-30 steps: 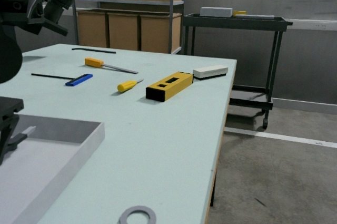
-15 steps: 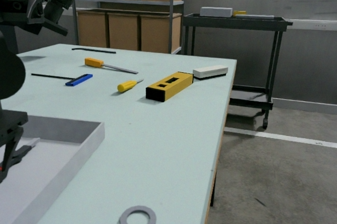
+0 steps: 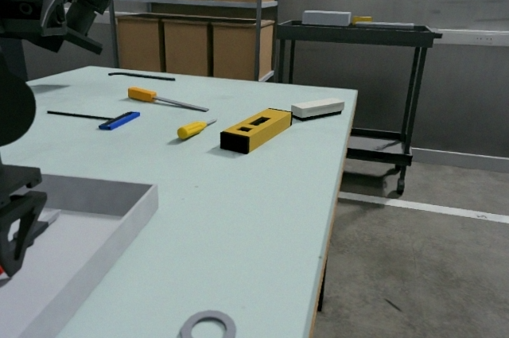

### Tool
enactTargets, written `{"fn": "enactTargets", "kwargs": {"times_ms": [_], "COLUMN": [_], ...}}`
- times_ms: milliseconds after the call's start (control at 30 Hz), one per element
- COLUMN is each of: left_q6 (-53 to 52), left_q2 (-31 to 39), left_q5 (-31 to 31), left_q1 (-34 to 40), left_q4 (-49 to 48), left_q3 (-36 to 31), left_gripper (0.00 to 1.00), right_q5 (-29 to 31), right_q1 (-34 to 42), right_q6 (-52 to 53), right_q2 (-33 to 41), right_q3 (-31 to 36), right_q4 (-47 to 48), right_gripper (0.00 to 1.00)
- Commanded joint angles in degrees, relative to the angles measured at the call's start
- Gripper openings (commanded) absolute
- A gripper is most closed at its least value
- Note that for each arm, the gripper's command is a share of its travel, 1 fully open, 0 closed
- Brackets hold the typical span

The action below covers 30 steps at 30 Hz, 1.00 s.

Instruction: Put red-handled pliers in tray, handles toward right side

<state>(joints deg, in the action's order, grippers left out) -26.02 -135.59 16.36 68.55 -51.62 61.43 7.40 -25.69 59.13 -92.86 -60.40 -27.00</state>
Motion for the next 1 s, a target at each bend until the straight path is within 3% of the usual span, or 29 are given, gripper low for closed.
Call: {"fn": "enactTargets", "kwargs": {"times_ms": [0,500,800,967], "left_q6": [0.1,0.1,0.1,0.1], "left_q2": [0.4,0.4,0.4,0.4], "left_q5": [0.2,0.2,0.2,0.2], "left_q1": [0.9,0.9,0.9,0.9], "left_q4": [-3.6,-3.6,-3.6,-3.6], "left_q3": [1.5,1.5,1.5,1.5], "left_gripper": [0.65,0.65,0.65,0.65], "right_q5": [-0.3,0.8,1.4,1.3], "right_q1": [-0.4,0.9,2.8,2.6], "right_q6": [-0.9,0.3,2.3,1.9], "right_q2": [2.5,5.9,12.5,11.1], "right_q3": [1.5,-0.9,-5.6,-5.5], "right_q4": [1.5,-3.8,-16.8,-16.7], "right_gripper": [0.62,0.65,0.65,0.65]}}
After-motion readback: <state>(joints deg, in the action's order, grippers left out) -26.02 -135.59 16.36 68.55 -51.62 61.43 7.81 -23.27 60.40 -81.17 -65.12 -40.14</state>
